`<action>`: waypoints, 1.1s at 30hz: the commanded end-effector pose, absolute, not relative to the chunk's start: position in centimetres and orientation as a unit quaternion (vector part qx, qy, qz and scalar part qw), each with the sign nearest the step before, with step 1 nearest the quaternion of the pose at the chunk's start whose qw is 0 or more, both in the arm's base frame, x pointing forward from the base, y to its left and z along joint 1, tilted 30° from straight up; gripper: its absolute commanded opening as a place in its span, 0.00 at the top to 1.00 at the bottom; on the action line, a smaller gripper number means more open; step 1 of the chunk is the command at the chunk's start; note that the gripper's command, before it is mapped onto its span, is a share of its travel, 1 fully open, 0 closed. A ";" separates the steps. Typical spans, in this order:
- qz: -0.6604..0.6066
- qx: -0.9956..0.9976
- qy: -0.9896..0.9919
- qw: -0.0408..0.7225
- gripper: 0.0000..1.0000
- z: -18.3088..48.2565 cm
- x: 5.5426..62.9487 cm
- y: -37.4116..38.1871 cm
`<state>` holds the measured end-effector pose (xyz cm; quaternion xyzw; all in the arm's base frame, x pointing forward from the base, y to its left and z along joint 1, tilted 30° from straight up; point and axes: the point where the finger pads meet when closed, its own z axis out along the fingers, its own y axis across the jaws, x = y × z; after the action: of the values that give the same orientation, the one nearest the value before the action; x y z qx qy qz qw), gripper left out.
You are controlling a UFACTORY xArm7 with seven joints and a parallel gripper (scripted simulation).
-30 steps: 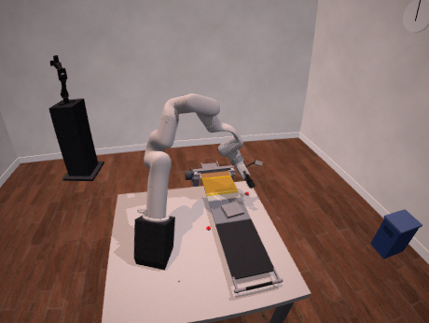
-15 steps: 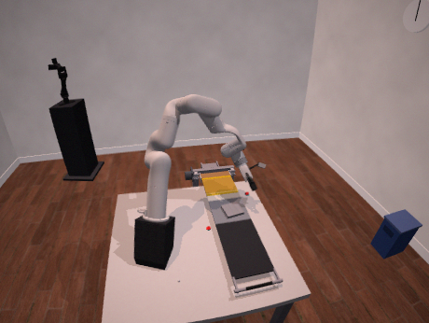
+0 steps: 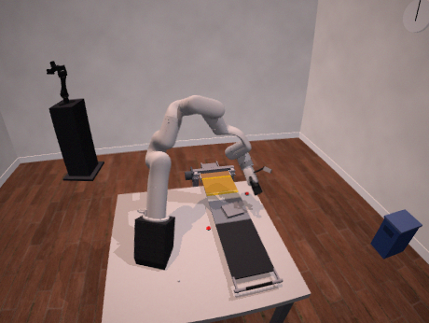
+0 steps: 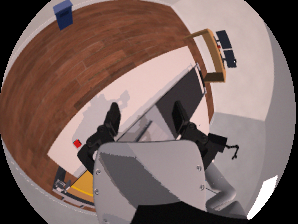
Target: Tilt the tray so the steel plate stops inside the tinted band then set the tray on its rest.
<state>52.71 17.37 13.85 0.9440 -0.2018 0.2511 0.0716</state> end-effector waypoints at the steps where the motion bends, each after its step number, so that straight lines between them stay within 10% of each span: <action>1: 0.244 0.942 -0.220 0.070 0.00 13.7 53.1 16.8; 33: 0.158 0.884 -0.434 0.075 0.00 9.3 54.8 6.8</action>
<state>54.54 7.64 9.55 0.8917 -0.4139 0.1662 0.0772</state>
